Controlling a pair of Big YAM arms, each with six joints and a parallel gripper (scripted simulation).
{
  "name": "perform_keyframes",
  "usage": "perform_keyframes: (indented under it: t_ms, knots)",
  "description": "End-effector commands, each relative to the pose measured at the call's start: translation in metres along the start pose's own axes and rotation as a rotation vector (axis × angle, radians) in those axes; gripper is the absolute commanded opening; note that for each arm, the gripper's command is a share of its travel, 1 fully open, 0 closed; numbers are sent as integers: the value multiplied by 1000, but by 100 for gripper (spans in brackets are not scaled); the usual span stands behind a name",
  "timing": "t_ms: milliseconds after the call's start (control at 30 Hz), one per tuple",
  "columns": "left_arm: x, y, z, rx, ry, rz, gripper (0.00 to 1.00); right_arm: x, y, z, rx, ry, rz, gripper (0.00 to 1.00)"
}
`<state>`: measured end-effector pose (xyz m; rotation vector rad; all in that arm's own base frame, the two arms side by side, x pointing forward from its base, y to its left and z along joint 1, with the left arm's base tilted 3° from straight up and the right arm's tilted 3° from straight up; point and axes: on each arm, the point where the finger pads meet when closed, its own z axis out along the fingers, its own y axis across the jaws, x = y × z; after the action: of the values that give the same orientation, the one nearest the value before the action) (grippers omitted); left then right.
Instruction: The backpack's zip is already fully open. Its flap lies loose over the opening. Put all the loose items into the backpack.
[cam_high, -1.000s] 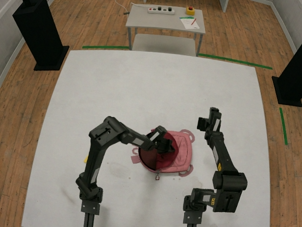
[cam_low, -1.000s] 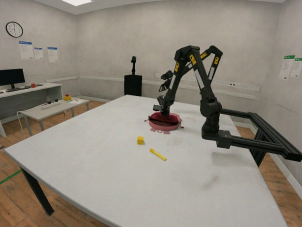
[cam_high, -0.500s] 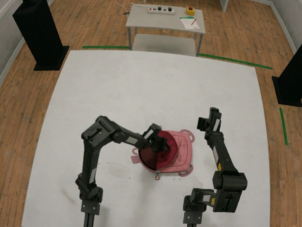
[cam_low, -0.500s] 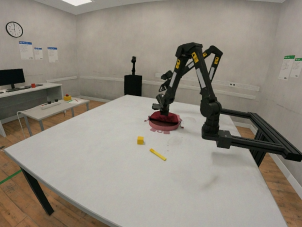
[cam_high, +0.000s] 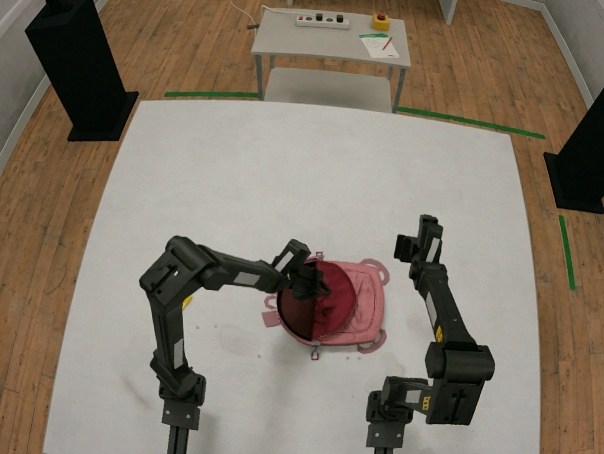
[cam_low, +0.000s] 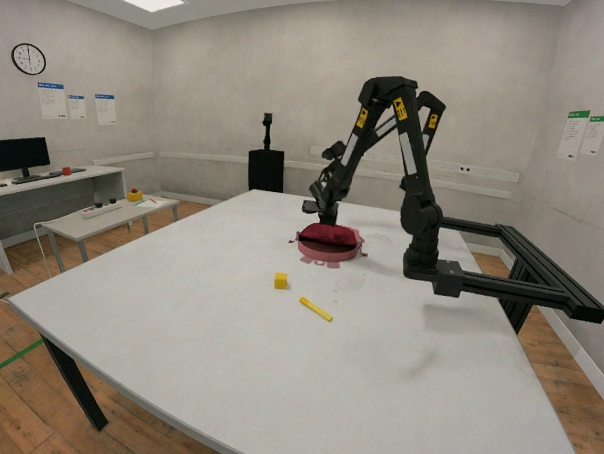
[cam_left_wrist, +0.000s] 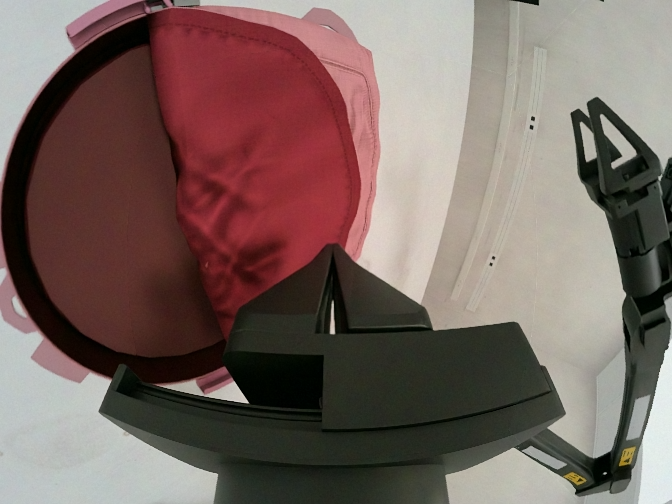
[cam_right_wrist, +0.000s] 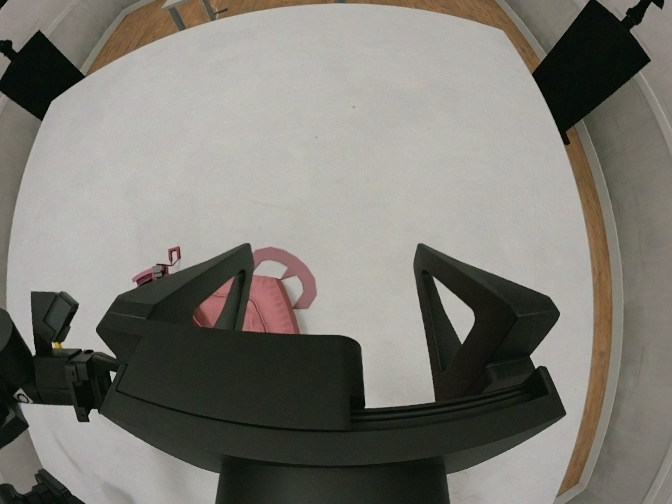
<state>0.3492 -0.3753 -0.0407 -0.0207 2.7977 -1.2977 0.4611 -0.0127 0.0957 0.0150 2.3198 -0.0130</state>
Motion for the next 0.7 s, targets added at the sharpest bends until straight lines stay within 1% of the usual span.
perform_keyframes:
  t_ms: [0,33,67,200,267,533,567,667]
  knots:
    - [-2,-9,-10,10,-3,31,0,-26,1,-3,-1,-50,-3,90]
    - [1,-10,-8,10,1,36,0,-26,1,-3,-1,-50,-3,90]
    - [-7,-4,-18,-11,-26,35,90,-26,1,-3,-1,-50,-3,90]
    - [-17,8,-48,-76,-84,62,90,-26,1,-3,-1,-50,-3,90]
    - [-17,8,-48,-76,-84,62,90,-26,1,-3,-1,-50,-3,90]
    - [-38,31,-107,-207,-198,117,90,-26,1,-3,-1,-50,-3,90]
    - [-38,31,-107,-207,-198,117,90,-26,1,-3,-1,-50,-3,90]
    - [-46,39,-129,-256,-241,138,90,-26,1,-3,-1,-50,-3,90]
